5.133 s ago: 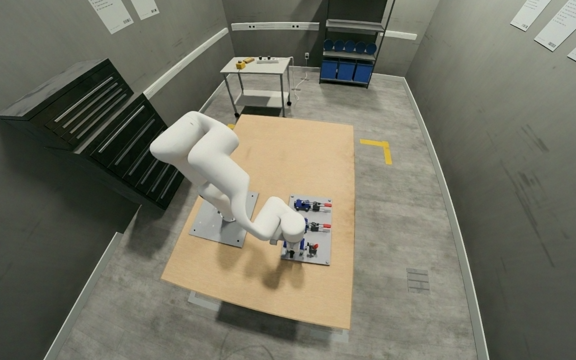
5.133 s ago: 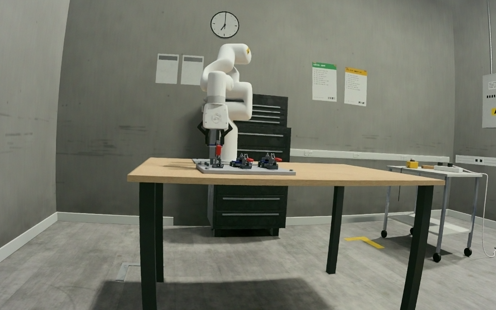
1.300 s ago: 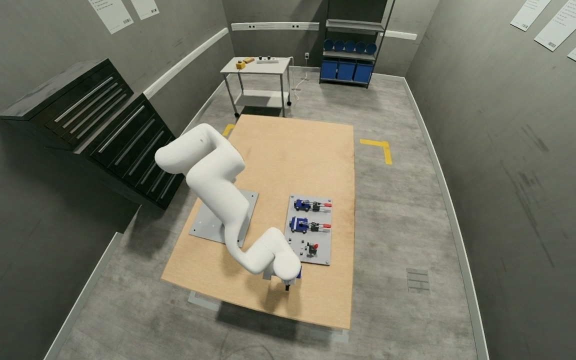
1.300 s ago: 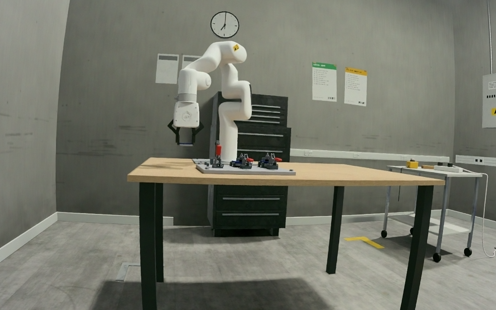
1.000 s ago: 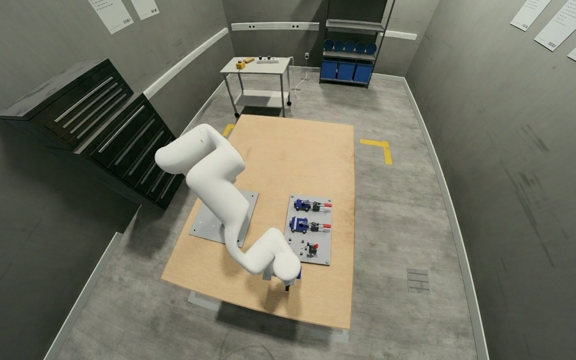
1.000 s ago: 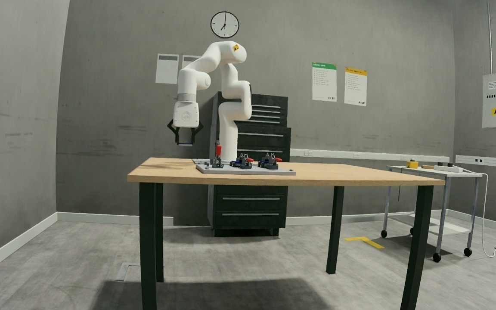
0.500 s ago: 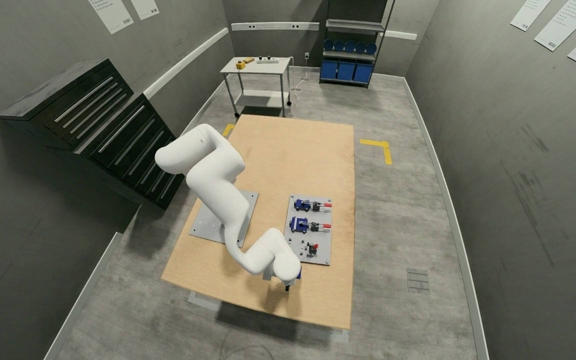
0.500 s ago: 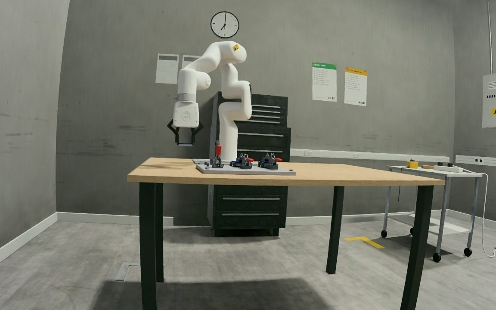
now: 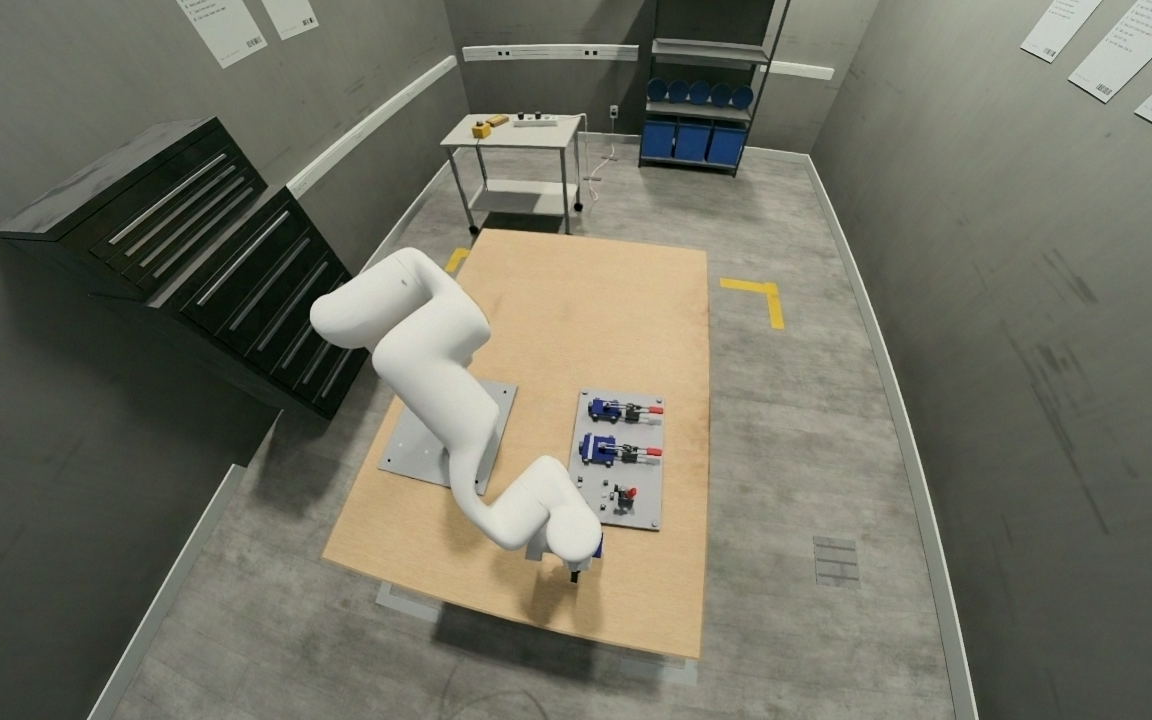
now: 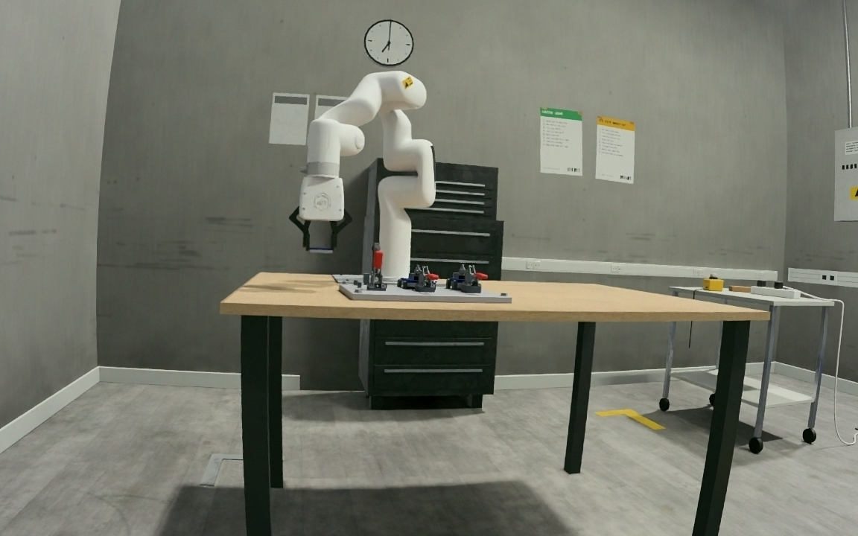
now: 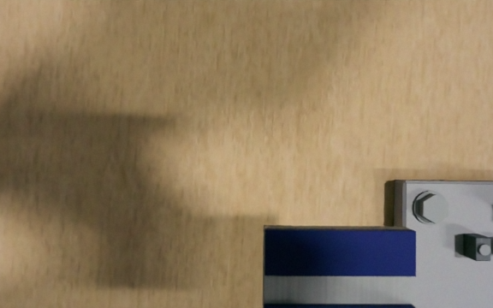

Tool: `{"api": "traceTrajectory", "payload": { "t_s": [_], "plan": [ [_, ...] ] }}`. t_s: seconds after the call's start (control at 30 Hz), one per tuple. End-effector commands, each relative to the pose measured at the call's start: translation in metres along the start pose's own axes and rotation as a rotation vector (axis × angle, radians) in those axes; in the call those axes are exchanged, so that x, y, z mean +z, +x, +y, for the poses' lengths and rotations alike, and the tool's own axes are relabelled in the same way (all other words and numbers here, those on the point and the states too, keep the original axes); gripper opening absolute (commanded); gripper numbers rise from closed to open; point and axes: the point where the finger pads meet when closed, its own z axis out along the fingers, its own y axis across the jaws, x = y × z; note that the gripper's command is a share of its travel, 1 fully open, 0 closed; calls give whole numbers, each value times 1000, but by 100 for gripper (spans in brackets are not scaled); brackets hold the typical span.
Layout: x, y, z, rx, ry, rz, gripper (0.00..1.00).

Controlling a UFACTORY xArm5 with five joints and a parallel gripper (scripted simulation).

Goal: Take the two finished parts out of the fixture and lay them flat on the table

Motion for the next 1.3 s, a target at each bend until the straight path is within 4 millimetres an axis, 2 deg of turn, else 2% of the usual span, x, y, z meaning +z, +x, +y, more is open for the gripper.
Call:
{"api": "traceTrajectory", "payload": {
  "t_s": [0.0,0.3,1.27],
  "plan": [
    [1,-1,-1,0,3,-4,0],
    [11,-1,-1,0,3,-4,0],
    [70,-1,-2,0,3,-4,0]
  ]
}}
